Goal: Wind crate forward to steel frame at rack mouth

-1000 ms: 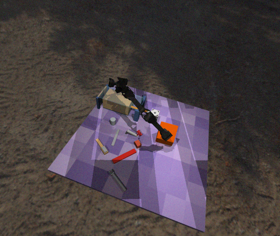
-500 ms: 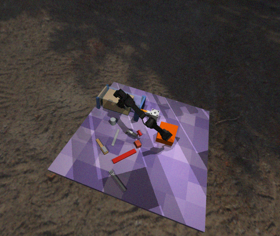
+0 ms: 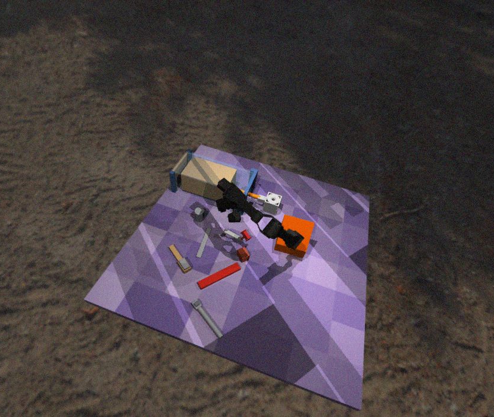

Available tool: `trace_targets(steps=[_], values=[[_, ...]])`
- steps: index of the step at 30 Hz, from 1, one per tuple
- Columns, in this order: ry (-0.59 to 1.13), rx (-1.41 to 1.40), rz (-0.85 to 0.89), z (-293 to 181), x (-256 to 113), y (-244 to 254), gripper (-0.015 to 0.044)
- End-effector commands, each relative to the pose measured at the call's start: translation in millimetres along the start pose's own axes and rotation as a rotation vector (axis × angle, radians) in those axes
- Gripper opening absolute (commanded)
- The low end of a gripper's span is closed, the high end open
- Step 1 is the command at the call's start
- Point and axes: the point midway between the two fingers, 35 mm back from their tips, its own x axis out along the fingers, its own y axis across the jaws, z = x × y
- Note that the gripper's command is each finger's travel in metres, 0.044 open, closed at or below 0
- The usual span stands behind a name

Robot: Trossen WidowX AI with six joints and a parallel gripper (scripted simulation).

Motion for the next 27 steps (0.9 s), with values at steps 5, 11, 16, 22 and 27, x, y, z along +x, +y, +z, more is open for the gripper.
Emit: trace_targets(steps=[5,11,16,22,27], values=[[0.081,0.347,0.186,-27.6,3.7,61.3,0.0440],[0.081,0.347,0.186,-27.6,3.7,61.3,0.0440],[0.080,0.347,0.185,-26.1,13.9,61.2,0.0440],[0.079,0.346,0.188,-28.8,62.6,72.1,0.0440],[0.079,0.346,0.188,-30.6,86.4,77.0,0.0440]])
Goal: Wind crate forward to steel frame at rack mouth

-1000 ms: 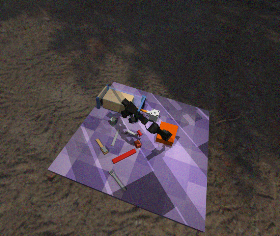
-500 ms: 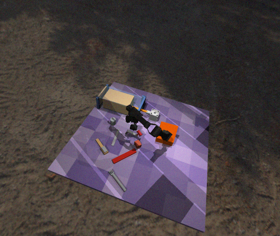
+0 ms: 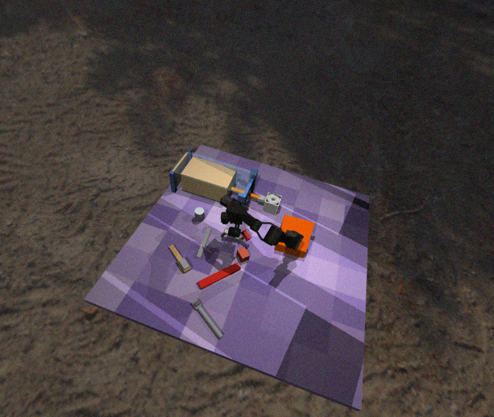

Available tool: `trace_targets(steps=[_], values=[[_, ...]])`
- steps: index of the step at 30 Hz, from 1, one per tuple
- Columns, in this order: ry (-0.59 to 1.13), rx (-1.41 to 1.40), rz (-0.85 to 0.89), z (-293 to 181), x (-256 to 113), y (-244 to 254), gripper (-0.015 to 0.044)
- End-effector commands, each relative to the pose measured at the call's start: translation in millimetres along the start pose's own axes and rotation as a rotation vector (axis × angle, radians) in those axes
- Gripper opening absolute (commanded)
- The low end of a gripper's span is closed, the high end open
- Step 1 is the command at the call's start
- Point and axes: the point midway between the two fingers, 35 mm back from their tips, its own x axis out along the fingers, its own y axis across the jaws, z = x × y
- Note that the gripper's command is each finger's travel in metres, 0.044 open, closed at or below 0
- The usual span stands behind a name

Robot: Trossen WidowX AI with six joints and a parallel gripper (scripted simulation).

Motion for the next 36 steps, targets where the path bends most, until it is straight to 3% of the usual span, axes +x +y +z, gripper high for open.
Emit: trace_targets(steps=[1,27,36], values=[[0.002,0.005,0.008,-2.6,31.4,1.5,0.0440],[0.002,0.005,0.010,-3.6,69.6,2.3,0.0440],[0.000,-0.001,0.004,-2.7,64.5,1.7,0.0204]])
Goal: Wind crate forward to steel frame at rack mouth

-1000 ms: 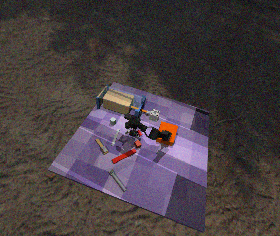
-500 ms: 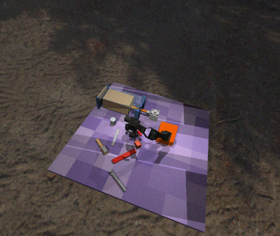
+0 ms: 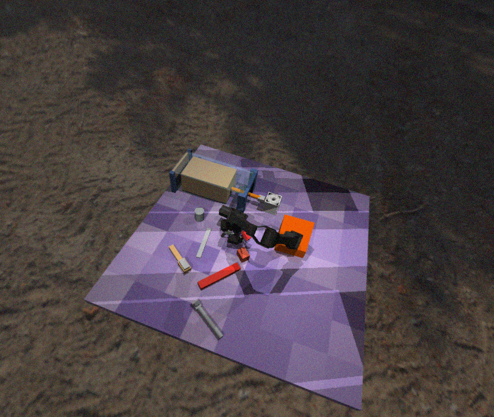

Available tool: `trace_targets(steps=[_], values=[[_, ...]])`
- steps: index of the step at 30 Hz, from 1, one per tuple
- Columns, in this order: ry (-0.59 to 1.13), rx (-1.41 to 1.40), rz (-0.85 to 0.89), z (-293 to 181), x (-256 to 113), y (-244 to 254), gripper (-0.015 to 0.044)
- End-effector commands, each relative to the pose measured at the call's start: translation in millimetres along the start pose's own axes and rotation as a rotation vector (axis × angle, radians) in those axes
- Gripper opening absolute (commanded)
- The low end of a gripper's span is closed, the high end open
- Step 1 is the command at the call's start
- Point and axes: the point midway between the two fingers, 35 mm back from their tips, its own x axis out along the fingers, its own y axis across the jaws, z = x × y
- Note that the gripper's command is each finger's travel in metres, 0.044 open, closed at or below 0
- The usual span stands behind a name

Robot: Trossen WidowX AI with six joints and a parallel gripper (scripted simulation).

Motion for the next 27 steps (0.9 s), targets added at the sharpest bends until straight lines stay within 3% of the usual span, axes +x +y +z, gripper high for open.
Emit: trace_targets(steps=[1,4,14,15,20,27], values=[[0.000,-0.002,0.000,0.0,-0.3,0.2,0.0177],[0.000,-0.002,0.000,0.0,-0.3,0.2,0.0099],[0.000,-0.002,0.000,0.0,-0.3,0.2,0.0032],[0.000,-0.002,0.000,0.0,-0.3,0.2,0.0006],[-0.001,-0.002,0.000,0.6,-2.9,0.0,0.0000],[-0.060,0.001,-0.006,2.6,-107.0,-2.4,0.0000]])
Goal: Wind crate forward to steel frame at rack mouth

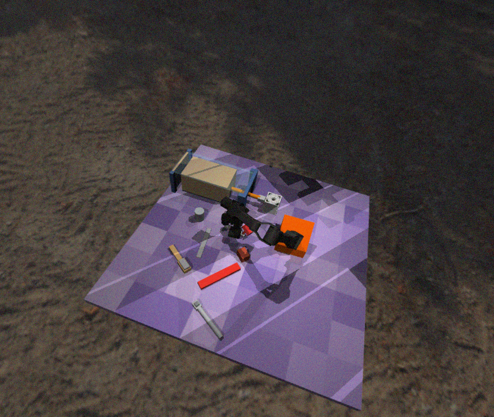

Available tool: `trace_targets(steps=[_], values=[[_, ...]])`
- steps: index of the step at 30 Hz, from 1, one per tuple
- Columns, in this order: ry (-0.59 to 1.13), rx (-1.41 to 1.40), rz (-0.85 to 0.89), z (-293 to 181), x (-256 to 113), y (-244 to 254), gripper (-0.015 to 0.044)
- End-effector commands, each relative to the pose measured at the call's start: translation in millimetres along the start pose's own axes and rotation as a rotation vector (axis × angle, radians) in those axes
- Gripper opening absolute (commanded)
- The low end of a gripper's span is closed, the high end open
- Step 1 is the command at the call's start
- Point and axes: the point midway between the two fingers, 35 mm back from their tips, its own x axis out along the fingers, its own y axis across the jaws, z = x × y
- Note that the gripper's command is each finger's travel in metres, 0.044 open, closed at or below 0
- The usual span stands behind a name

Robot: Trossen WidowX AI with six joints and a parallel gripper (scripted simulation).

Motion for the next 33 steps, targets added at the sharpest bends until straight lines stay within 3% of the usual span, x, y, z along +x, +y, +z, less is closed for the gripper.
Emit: trace_targets(steps=[1,9,33], values=[[-0.061,-0.010,-0.012,0.7,-65.6,1.2,0.0000],[-0.063,-0.012,-0.017,-0.2,-70.7,-3.5,0.0000],[-0.018,-0.088,-0.132,-63.8,-115.9,-177.3,0.0000]])
